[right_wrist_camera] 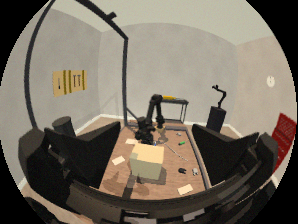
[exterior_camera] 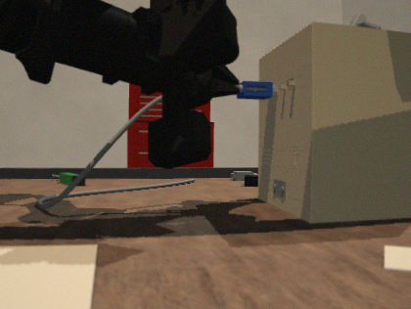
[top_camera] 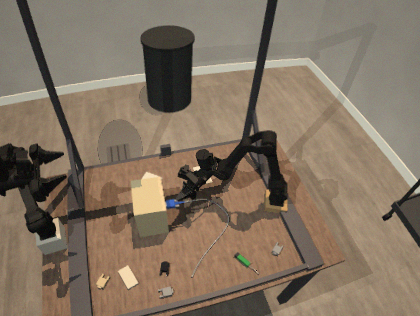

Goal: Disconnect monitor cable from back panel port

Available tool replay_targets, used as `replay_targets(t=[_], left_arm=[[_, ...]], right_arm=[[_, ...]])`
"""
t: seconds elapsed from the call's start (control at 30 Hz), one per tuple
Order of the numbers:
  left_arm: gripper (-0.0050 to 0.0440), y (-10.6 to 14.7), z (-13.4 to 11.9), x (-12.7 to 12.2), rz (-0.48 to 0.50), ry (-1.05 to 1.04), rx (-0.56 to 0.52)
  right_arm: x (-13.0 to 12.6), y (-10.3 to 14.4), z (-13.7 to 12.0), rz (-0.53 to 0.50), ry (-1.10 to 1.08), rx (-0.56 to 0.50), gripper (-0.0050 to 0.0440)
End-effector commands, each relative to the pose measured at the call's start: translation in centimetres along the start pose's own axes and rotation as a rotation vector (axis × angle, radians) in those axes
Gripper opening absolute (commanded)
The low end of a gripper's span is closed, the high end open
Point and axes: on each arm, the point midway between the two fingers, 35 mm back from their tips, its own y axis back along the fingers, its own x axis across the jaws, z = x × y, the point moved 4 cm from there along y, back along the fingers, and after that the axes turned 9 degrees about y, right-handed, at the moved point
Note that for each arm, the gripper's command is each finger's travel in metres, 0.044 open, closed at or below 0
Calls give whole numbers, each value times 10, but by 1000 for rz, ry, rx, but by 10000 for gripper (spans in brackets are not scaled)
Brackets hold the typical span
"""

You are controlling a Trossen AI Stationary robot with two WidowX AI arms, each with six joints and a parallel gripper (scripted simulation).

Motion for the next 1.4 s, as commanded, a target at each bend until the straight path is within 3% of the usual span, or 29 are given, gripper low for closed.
replay_targets(t=[0.0,1.37], left_arm=[[0,1,3,8,-2,38,-2],[0,-2,3,25,-220,352,28]], right_arm=[[1,0,3,3,7,-2,440],[1,0,3,3,7,-2,440]])
